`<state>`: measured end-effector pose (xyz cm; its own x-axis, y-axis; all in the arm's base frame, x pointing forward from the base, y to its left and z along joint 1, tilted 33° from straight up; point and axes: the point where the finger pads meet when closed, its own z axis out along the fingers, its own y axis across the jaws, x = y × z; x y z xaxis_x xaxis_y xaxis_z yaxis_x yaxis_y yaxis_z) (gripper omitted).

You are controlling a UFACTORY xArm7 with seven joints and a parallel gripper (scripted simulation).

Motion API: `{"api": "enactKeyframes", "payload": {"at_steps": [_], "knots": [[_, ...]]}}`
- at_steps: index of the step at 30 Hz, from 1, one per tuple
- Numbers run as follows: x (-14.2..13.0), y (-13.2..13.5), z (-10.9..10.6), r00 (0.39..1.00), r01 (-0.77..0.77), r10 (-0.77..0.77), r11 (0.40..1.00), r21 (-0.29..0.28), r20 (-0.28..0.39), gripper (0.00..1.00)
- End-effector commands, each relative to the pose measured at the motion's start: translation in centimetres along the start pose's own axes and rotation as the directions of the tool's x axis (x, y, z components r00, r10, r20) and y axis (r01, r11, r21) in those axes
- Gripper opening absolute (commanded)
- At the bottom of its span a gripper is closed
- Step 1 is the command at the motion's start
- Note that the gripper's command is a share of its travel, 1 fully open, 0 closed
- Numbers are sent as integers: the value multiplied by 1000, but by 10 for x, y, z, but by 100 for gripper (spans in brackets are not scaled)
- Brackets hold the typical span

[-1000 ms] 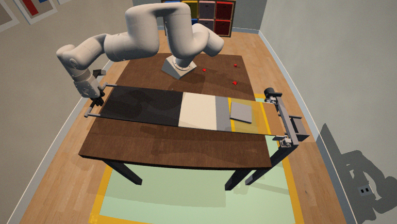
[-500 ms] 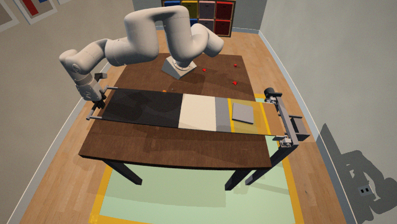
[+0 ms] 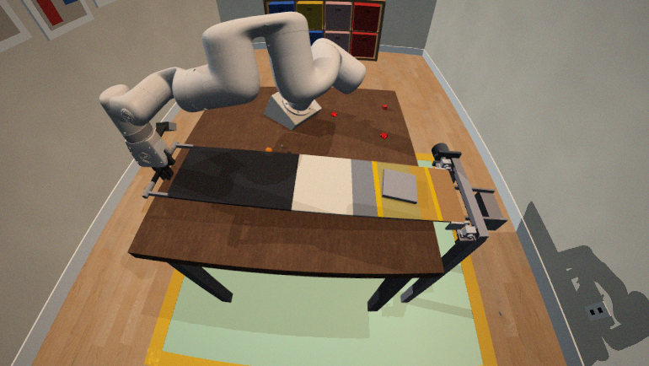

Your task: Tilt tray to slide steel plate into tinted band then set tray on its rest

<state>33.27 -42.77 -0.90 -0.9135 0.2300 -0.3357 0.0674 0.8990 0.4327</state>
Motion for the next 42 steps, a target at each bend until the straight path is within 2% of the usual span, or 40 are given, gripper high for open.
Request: {"api": "enactKeyframes", "payload": {"at_steps": [1,14,15,31,33,36,37,38,39,42], "knots": [[-1,-3,-1,1000,1,-1,1000,6,3,0],[-1,-3,-4,1000,1,-1,1000,6,3,0],[-1,-2,-15,1000,1,-1,1000,6,3,0],[-1,-1,-18,1000,1,-1,1000,6,3,0],[-1,1,-42,1000,1,-1,1000,6,3,0],[-1,9,-94,1000,1,-1,1000,6,3,0],[-1,10,-99,1000,1,-1,1000,6,3,0],[-1,9,-94,1000,1,-1,1000,6,3,0],[-1,7,-80,1000,1,-1,1000,6,3,0],[-1,0,-29,1000,1,-1,1000,6,3,0]]}}
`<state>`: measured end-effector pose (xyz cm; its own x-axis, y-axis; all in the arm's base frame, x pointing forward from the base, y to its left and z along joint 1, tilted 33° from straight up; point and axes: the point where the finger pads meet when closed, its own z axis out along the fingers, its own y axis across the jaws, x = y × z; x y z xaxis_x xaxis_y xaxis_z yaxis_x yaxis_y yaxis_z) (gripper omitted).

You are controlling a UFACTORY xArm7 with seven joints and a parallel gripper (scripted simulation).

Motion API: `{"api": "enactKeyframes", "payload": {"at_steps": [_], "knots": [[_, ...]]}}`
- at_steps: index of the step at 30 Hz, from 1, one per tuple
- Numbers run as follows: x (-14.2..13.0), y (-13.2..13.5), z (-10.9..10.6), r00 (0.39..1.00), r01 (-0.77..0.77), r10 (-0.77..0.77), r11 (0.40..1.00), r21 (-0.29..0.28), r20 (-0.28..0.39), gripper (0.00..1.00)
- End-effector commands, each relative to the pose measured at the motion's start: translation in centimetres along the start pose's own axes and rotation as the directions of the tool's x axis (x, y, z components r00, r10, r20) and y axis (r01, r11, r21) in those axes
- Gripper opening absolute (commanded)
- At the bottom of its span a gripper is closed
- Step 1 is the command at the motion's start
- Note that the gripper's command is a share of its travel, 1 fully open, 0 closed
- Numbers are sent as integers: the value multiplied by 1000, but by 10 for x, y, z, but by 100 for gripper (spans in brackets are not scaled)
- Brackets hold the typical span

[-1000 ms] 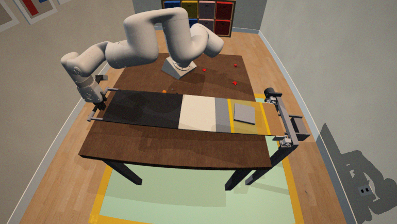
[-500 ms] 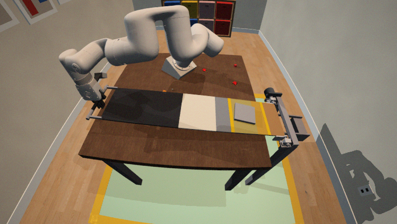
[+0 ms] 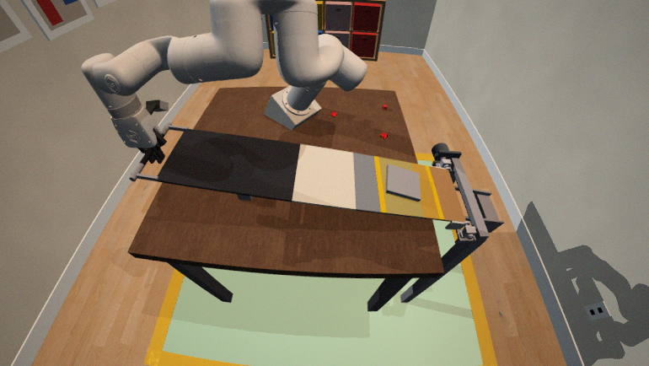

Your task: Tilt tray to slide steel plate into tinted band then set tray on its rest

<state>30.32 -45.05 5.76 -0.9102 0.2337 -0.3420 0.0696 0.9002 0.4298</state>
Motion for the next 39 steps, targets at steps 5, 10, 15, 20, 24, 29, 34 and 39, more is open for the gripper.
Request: {"api": "enactKeyframes", "payload": {"at_steps": [5,10,15,20,24,29,34,39], "knots": [[0,-7,53,1000,1,-1,1000,2,-5,0],[0,-9,73,1000,1,-1,1000,2,-5,0],[0,-10,89,1000,1,-1,1000,2,-5,0],[0,-11,104,1000,1,-1,1000,2,-5,0],[0,-11,112,1000,1,-1,1000,2,-5,0],[0,-11,128,1000,1,-1,1000,2,-5,0],[0,-11,135,1000,1,-1,1000,2,-5,0],[0,-11,135,1000,1,-1,1000,2,-5,0]]}}
